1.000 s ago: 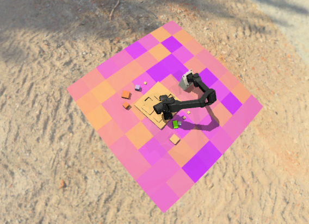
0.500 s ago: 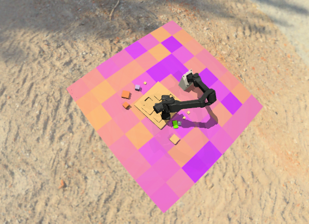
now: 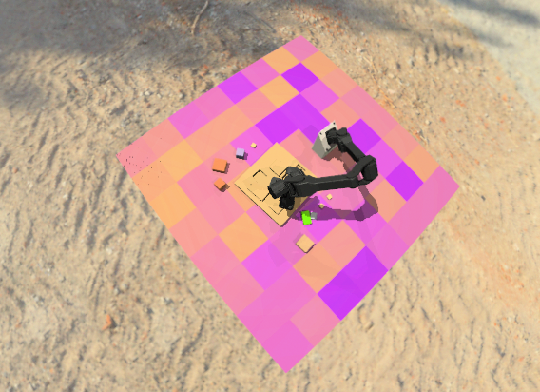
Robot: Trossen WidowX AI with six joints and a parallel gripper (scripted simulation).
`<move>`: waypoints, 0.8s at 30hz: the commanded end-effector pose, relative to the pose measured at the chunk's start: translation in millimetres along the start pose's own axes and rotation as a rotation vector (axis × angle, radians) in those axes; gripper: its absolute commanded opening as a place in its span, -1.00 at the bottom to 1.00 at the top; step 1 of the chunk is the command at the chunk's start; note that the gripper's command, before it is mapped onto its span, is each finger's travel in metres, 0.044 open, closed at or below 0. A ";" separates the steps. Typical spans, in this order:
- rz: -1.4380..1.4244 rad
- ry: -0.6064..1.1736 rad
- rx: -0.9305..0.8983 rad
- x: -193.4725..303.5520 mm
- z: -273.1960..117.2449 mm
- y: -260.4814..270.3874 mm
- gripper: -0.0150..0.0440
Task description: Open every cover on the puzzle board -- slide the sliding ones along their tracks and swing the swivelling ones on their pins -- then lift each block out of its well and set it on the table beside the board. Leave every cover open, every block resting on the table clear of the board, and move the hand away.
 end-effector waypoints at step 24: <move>0.382 0.002 -0.003 0.4 4.1 0.2 0.00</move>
Point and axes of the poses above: the point midway between the two fingers, 35 mm back from their tips, its own z axis out along the fingers, its own y axis across the jaws, x = y × z, the point moved 4 cm from there along -z, back along the fingers, and after that the axes turned 3 degrees about z, right-handed, at the moved point
